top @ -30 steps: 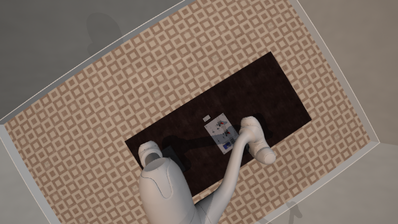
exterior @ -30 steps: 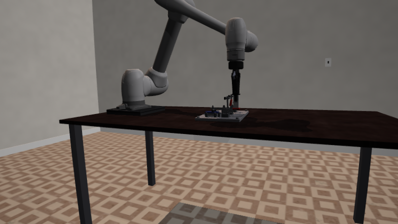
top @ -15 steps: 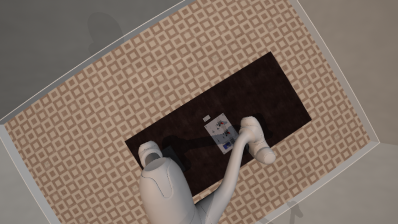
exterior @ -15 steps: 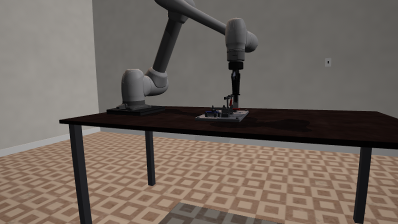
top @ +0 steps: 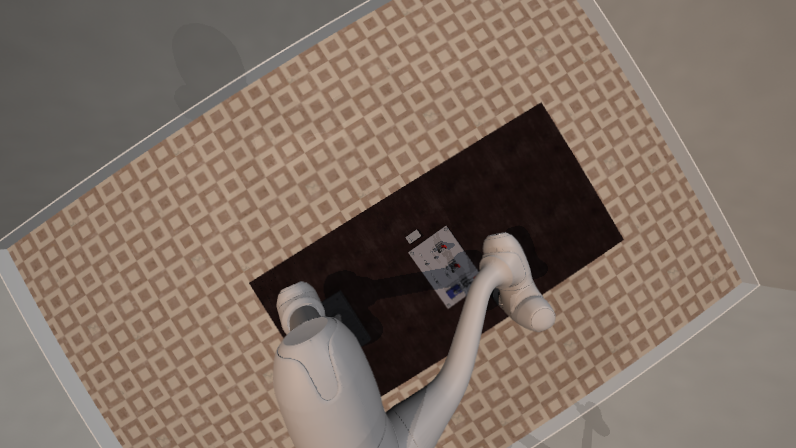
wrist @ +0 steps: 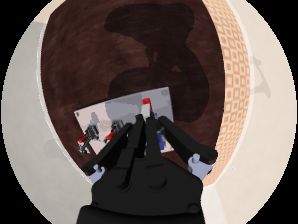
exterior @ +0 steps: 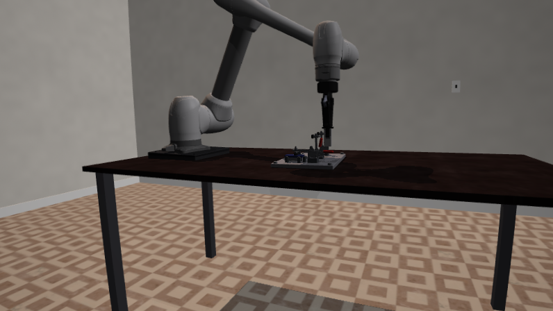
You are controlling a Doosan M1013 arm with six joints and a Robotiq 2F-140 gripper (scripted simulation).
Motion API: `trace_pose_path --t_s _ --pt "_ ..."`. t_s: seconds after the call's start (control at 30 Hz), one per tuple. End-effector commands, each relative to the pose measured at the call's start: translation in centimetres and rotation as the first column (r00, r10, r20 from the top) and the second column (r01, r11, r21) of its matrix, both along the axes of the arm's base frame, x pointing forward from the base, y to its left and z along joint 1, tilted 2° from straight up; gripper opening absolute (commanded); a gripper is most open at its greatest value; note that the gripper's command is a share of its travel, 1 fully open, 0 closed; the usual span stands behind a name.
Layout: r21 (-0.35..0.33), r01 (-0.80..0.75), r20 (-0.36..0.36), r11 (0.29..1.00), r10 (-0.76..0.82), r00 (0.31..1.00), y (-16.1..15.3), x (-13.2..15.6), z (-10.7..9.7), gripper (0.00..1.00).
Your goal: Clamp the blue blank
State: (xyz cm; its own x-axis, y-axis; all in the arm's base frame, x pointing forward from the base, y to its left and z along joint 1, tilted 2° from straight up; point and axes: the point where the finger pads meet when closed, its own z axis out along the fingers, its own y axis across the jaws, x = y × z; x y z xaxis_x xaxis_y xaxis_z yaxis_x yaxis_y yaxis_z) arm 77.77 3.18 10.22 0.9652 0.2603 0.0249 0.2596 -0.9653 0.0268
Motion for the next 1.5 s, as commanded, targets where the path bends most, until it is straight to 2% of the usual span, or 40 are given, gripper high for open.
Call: trace_pose_path --t_s 0.0,0.37,0.77,0.8,1.47 --pt "0.000 0.000 0.000 1.000 0.000 1.000 0.0 0.0 1.0 0.00" --pt "0.000 0.000 0.000 1.000 0.000 1.000 0.1 -0.1 4.7 0.00" --pt "0.000 0.000 0.000 1.000 0.000 1.000 0.1 -0.2 5.6 0.00" --pt "0.000 0.000 0.000 1.000 0.000 1.000 0.1 -0.2 5.6 1.00" --pt "0.000 0.000 0.000 1.000 0.000 1.000 0.1 -0.2 5.6 1.00"
